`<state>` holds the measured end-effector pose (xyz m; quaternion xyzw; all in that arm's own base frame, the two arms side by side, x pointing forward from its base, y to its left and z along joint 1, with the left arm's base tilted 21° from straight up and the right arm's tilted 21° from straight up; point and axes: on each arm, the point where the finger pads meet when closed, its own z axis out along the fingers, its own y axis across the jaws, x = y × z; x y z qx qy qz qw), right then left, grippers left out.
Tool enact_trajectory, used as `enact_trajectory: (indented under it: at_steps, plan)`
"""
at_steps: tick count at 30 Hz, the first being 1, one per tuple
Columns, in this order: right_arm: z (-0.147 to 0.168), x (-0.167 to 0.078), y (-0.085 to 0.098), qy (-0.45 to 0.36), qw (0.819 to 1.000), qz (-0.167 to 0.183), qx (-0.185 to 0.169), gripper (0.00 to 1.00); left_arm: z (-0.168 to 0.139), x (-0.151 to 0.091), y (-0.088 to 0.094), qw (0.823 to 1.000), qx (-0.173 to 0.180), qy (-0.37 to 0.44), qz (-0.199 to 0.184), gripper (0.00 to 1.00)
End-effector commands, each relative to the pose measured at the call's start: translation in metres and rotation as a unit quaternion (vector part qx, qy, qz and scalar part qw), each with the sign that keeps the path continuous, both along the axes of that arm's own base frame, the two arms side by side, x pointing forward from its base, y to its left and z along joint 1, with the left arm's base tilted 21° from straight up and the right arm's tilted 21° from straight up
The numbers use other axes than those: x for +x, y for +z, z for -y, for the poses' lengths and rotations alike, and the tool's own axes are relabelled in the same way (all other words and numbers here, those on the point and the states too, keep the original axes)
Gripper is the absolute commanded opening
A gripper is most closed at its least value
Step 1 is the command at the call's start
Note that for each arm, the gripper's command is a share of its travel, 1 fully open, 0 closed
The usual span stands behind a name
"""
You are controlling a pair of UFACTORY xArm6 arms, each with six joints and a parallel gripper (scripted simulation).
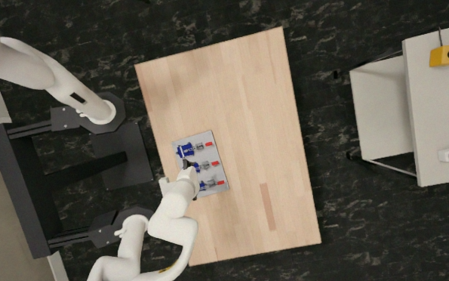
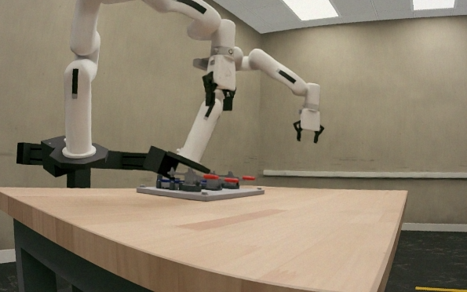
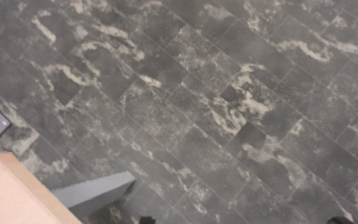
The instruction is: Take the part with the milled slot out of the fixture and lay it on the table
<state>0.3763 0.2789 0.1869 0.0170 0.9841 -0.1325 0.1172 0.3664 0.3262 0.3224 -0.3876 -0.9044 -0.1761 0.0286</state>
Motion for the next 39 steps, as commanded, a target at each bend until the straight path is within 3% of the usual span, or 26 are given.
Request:
enact_trajectory:
  at_steps: [1,7,9,11,20,24,26,28,39]
  plan:
    - [-0.001,0.001,0.002,0.0,1.0,0.001,0.001,1.0,-0.021,-0.029,0.005,1.0,-0.003,-0.025,-0.014,1.0]
    - [-0.001,0.001,0.002,0.0,1.0,0.001,0.001,1.0,-0.041,-0.066,0.009,0.998,-0.005,-0.054,-0.034,1.0]
    - [-0.001,0.001,0.002,0.0,1.0,0.001,0.001,1.0,-0.041,-0.066,0.009,0.998,-0.005,-0.054,-0.034,1.0]
    - [-0.001,0.001,0.002,0.0,1.0,0.001,0.001,1.0,-0.051,-0.089,0.012,0.996,-0.007,-0.071,-0.045,1.0]
    - [-0.001,0.001,0.002,0.0,1.0,0.001,0.001,1.0,-0.071,-0.144,0.017,0.991,-0.012,-0.113,-0.069,1.0]
    - [-0.001,0.001,0.002,0.0,1.0,0.001,0.001,1.0,-0.077,-0.17,0.019,0.988,-0.014,-0.133,-0.079,1.0]
    - [-0.001,0.001,0.002,0.0,1.0,0.001,0.001,1.0,-0.077,-0.17,0.019,0.988,-0.014,-0.133,-0.079,1.0]
    - [-0.001,0.001,0.002,0.0,1.0,0.001,0.001,1.0,-0.081,-0.191,0.021,0.985,-0.016,-0.15,-0.087,1.0]
    - [-0.001,0.001,0.002,0.0,1.0,0.001,0.001,1.0,-0.086,-0.258,0.027,0.972,-0.021,-0.205,-0.11,1.0]
